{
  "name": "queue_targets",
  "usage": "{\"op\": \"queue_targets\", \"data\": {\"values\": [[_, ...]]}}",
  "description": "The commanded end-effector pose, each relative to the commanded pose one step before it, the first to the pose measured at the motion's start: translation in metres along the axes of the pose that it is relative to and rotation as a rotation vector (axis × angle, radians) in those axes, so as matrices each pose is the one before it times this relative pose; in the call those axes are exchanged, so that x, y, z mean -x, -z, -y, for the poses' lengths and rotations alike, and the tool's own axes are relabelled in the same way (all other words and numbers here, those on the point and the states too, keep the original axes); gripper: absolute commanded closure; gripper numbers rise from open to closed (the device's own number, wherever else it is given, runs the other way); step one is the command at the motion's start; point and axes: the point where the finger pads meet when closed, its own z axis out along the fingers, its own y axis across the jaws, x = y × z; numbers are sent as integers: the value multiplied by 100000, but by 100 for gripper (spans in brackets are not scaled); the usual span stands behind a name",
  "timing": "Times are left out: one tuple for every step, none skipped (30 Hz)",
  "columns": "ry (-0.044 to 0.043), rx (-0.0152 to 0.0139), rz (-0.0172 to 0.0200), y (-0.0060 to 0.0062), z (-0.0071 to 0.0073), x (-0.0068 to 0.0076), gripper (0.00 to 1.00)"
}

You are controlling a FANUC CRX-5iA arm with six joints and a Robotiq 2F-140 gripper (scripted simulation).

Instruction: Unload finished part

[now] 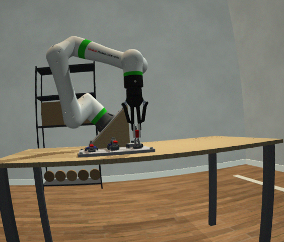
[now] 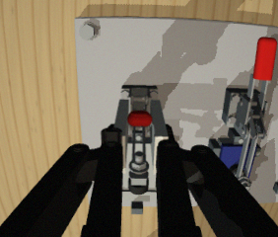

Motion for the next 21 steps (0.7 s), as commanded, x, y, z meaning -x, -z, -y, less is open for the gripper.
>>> {"op": "queue_targets", "data": {"values": [[-2, -8, 40, -10, 10, 70, 89], [0, 0, 0, -1, 0, 25, 89], [0, 0, 0, -1, 0, 28, 89], [0, 0, 0, -1, 0, 31, 89], [0, 0, 0, 0, 0, 0, 89], [0, 0, 0, 0, 0, 0, 89], [0, 0, 0, -1, 0, 33, 89], [0, 0, 0, -1, 0, 34, 89], [0, 0, 0, -1, 0, 34, 89], [0, 0, 0, -1, 0, 33, 89], [0, 0, 0, -1, 0, 31, 89], [0, 0, 0, -1, 0, 28, 89], [0, 0, 0, -1, 0, 25, 89], [0, 0, 0, -1, 0, 21, 89], [0, 0, 0, -1, 0, 17, 89], [0, 0, 0, -1, 0, 13, 89], [0, 0, 0, 0, 0, 8, 89], [0, 0, 0, 0, 0, 5, 89], [0, 0, 0, 0, 0, 2, 89], [0, 0, 0, 0, 0, 0, 89], [0, 0, 0, 0, 0, 0, 89]]}}
